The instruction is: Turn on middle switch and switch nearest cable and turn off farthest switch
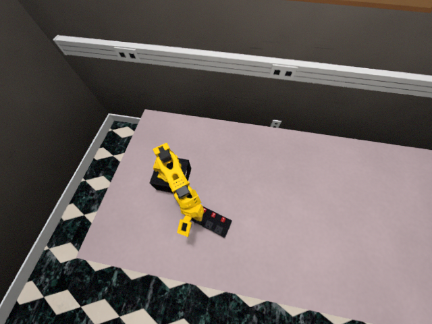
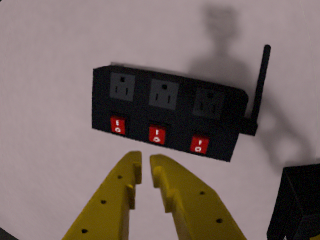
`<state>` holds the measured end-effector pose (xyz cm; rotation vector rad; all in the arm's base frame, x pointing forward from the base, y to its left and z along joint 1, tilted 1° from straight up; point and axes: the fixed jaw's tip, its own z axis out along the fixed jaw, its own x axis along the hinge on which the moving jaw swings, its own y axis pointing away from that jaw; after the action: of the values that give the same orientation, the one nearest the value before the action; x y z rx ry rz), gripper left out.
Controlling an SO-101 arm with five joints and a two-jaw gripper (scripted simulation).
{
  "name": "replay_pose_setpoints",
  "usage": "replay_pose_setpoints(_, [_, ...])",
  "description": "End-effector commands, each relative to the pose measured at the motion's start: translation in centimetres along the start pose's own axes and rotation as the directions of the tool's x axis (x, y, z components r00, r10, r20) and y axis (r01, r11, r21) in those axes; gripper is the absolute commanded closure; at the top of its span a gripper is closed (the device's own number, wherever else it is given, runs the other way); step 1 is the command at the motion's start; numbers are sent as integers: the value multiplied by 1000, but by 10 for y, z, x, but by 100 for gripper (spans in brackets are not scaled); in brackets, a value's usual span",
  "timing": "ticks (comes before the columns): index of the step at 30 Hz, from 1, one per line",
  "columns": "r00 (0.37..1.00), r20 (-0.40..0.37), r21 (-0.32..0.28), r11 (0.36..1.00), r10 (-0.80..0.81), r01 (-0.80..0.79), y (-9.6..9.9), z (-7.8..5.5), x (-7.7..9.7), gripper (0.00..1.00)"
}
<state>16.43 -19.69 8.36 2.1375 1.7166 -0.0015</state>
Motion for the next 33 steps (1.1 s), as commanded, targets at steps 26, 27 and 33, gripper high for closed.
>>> replay_pose_setpoints(26, [1000,-29,9,1000,0,1,-2,22,15,100])
replay_pose_setpoints(27, [1000,-30,10,1000,0,1,-2,23,16,100])
replay_pose_setpoints(33, [999,-37,12,1000,-1,1,-3,29,21,100])
